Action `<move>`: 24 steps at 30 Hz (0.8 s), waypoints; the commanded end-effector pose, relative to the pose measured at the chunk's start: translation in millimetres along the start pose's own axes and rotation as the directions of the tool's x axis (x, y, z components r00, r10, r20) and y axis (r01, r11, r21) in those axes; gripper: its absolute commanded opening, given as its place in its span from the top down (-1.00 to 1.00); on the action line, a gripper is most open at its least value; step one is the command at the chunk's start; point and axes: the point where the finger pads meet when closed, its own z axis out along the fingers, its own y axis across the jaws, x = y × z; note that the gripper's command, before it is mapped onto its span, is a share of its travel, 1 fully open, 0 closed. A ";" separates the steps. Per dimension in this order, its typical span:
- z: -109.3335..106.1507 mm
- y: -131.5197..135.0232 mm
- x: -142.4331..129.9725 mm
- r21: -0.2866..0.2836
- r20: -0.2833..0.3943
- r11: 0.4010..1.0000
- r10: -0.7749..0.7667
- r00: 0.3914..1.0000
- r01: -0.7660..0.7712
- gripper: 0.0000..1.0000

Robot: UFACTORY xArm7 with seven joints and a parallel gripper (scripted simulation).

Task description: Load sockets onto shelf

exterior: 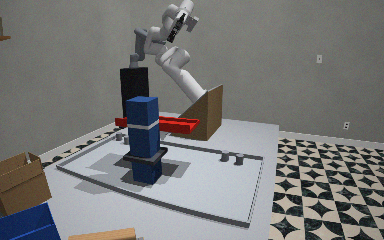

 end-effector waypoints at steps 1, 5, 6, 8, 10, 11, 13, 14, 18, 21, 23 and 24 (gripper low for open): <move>-0.8 0.8 -0.4 -0.002 0.000 1.000 0.001 1.000 -0.001 -1.00; -0.8 0.8 -0.4 -0.002 0.000 1.000 0.001 1.000 -0.001 -1.00; -0.8 0.8 -0.4 -0.002 0.000 1.000 0.001 1.000 -0.001 -1.00; 1.0 1.0 -0.1 0.004 -0.002 1.000 0.005 1.000 -0.005 -1.00; 12.0 2.1 1.9 0.042 -0.010 0.999 0.026 1.000 -0.026 -1.00; 22.3 2.7 3.8 0.078 -0.018 0.996 0.047 0.999 -0.045 -1.00; 52.7 2.6 10.4 0.180 -0.037 0.978 0.110 0.993 -0.101 -1.00; 52.7 2.6 10.4 0.180 -0.037 0.978 0.110 0.993 -0.101 -1.00; 93.0 -2.3 21.3 0.313 -0.056 0.934 0.201 0.978 -0.174 -1.00; 93.0 -2.3 21.3 0.313 -0.056 0.934 0.201 0.978 -0.174 -1.00; 136.0 -13.4 36.4 0.454 -0.066 0.855 0.312 0.948 -0.250 -1.00; 136.0 -13.4 36.4 0.454 -0.066 0.855 0.312 0.948 -0.250 -1.00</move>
